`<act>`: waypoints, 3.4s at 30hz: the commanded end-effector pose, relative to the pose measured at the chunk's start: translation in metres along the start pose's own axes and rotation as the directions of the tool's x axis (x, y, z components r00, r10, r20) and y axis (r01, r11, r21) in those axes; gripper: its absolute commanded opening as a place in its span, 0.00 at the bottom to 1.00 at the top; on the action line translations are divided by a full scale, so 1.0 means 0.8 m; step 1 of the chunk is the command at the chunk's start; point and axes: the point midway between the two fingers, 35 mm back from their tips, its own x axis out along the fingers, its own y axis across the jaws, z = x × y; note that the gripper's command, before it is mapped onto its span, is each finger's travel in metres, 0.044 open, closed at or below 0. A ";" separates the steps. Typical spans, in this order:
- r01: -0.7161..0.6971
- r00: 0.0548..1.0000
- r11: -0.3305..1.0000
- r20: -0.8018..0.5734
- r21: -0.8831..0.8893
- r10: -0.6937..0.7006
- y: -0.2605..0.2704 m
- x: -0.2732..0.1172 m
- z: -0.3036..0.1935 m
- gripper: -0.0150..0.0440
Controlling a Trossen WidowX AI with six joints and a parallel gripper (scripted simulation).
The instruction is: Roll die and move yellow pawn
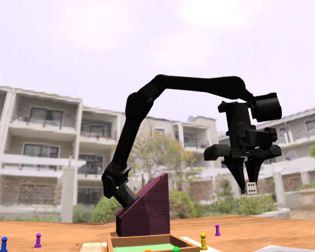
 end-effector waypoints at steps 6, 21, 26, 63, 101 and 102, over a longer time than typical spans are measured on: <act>-0.006 1.000 0.972 0.004 -0.235 0.007 -0.048 -0.001 0.015 0.25; -0.004 1.000 0.795 0.005 -0.607 0.009 -0.126 0.007 0.021 0.25; -0.002 1.000 0.703 0.005 -0.711 0.008 -0.152 0.012 0.019 0.25; -0.022 0.999 -0.032 -0.023 -0.999 0.026 -0.290 0.054 -0.032 0.25; 0.001 0.674 -0.031 -0.022 -1.000 0.738 -0.321 0.013 -0.028 0.25; 0.001 0.674 -0.031 -0.022 -1.000 0.738 -0.320 0.013 -0.030 0.25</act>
